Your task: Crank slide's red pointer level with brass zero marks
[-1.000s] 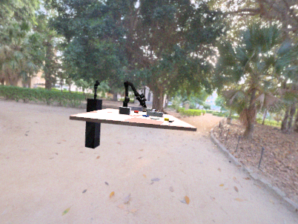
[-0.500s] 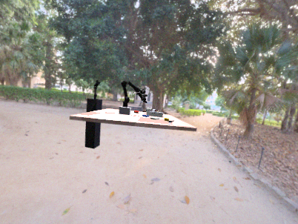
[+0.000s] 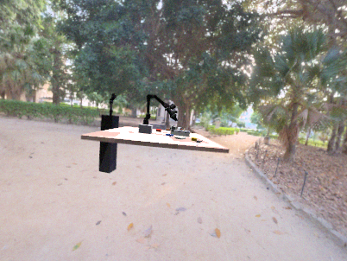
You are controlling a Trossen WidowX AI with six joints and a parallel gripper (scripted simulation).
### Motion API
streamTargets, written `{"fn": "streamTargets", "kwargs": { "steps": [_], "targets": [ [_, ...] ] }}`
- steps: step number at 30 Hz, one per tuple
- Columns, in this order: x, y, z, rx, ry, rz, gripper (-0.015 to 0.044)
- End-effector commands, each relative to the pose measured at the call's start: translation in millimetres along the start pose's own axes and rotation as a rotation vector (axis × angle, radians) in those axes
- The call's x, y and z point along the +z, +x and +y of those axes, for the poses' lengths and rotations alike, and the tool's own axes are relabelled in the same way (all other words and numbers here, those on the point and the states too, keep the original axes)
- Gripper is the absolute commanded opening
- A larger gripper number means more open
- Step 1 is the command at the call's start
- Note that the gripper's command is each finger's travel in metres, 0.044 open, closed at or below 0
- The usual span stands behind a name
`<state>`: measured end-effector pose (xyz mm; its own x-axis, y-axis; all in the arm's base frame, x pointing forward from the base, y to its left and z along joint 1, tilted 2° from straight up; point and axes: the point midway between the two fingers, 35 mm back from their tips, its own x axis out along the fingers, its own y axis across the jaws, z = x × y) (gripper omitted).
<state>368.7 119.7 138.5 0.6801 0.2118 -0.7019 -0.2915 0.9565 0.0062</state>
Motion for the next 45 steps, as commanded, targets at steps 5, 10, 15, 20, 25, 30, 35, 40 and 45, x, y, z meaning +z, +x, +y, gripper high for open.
{"fn": "streamTargets", "kwargs": {
  "steps": [5,10,15,20,25,30,35,40,45],
  "targets": [
    [26.4,20.2,-25.2,0.076,-0.109,-0.055,0.044],
    [7.6,42.7,-24.8,0.076,-0.109,-0.055,0.044],
    [-6.7,56.7,-24.4,0.076,-0.109,-0.055,0.044],
    [-6.7,56.7,-24.4,0.076,-0.109,-0.055,0.044],
    [-6.7,56.7,-24.4,0.076,-0.109,-0.055,0.044],
    [-6.7,56.7,-24.4,0.076,-0.109,-0.055,0.044],
    [7.8,42.4,-24.8,0.075,-0.109,-0.056,0.044],
    [26.4,20.2,-25.8,0.072,-0.106,-0.055,0.044],
    [13.2,8.9,-7.4,0.035,-0.043,-0.025,0.044]
  ]
}}
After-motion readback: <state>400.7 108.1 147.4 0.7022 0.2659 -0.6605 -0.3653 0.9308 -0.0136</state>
